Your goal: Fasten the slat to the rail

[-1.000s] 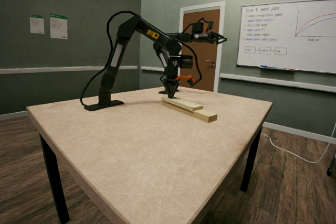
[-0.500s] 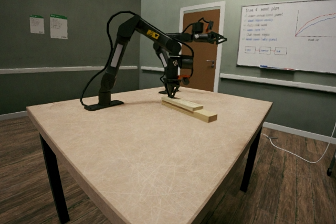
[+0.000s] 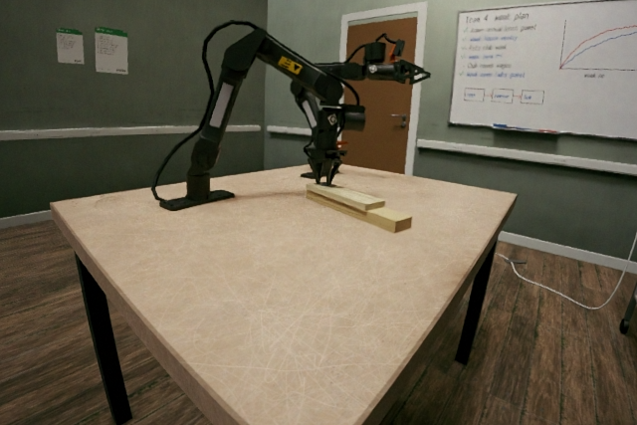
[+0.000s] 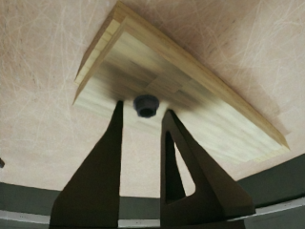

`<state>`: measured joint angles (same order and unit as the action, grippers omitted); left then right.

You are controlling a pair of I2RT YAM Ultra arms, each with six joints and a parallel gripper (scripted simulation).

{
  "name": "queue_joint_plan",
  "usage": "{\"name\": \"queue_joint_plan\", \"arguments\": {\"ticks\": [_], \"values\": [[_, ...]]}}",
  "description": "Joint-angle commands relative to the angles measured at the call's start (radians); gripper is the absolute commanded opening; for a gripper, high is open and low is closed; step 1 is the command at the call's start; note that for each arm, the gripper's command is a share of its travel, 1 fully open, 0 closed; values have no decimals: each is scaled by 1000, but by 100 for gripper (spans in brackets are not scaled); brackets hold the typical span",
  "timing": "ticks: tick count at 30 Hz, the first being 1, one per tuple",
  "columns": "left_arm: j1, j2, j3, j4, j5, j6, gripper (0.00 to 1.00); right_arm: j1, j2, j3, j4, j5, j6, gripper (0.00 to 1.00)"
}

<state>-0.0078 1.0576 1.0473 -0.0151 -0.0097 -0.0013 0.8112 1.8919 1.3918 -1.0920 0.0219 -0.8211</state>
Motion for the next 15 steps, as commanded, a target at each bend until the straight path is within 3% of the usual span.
{"name": "queue_joint_plan", "arguments": {"ticks": [1,3,5,15], "values": [[0,-2,5,5,0,0,100,10,-24,31,-14,2,-244,34],[0,-2,5,5,0,0,100,10,-24,31,-14,2,-244,34],[0,-2,5,5,0,0,100,6,-32,21,-3,-5,-393,34],[0,-2,5,5,0,0,100,-2,-30,23,-5,-21,-423,34]]}}
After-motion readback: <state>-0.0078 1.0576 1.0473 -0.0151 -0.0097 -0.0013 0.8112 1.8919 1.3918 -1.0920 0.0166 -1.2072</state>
